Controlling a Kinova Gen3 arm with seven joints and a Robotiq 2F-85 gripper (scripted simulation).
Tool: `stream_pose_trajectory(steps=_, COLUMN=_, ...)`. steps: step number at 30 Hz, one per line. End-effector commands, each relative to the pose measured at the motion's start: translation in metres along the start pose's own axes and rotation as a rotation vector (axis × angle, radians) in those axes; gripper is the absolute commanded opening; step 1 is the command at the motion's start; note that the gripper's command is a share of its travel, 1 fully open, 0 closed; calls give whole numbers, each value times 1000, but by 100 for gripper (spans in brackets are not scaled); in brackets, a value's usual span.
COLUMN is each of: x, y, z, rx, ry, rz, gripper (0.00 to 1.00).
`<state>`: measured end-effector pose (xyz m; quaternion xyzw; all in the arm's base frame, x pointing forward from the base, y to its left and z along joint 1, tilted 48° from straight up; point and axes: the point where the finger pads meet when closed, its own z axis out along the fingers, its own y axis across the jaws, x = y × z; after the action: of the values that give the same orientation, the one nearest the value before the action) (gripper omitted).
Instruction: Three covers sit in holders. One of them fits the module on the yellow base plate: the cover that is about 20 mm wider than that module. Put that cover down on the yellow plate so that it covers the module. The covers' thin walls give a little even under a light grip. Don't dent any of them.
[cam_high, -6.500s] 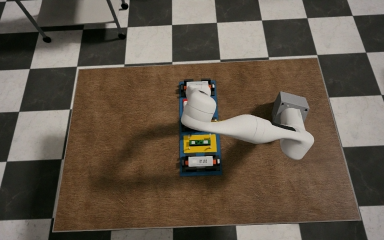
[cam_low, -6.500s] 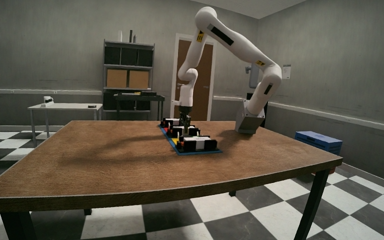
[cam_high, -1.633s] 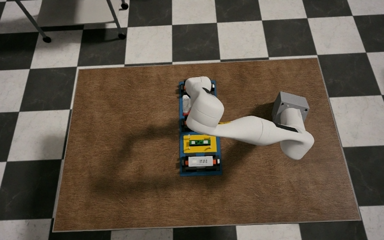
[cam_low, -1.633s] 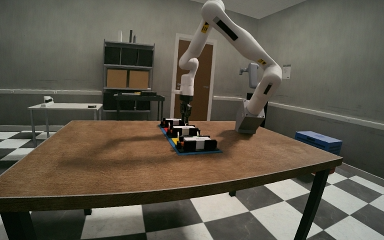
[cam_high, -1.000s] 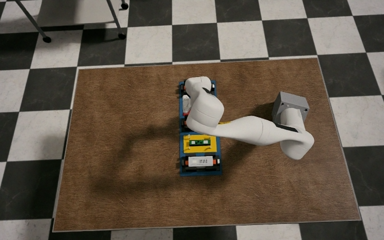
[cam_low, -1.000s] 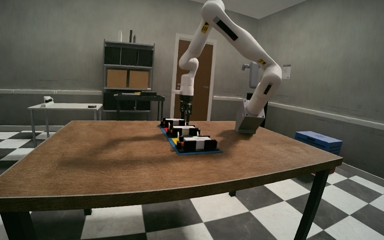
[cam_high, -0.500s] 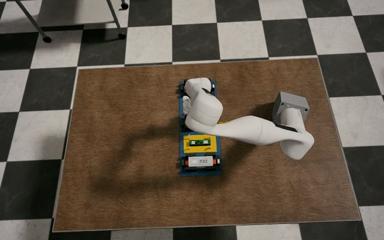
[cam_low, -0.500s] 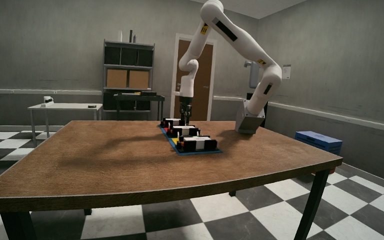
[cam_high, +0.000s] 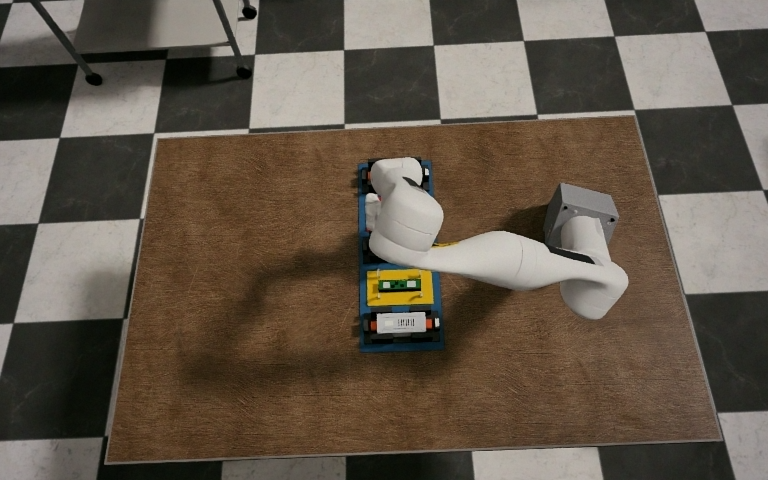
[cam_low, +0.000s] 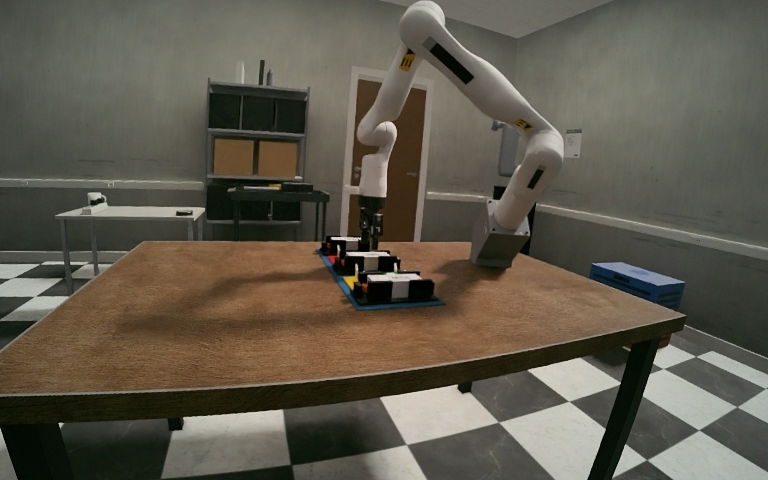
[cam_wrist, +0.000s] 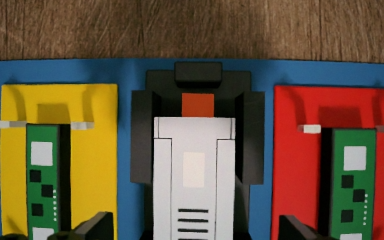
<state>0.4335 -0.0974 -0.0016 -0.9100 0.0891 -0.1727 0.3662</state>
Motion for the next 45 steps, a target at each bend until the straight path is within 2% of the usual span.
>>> stream_pose_trajectory(steps=1, x=0, y=0, z=2, rx=-1, ry=2, rz=0, gripper=100)
stream_pose_trajectory(steps=45, x=0, y=0, z=26, rx=-1, ry=2, rz=0, gripper=100)
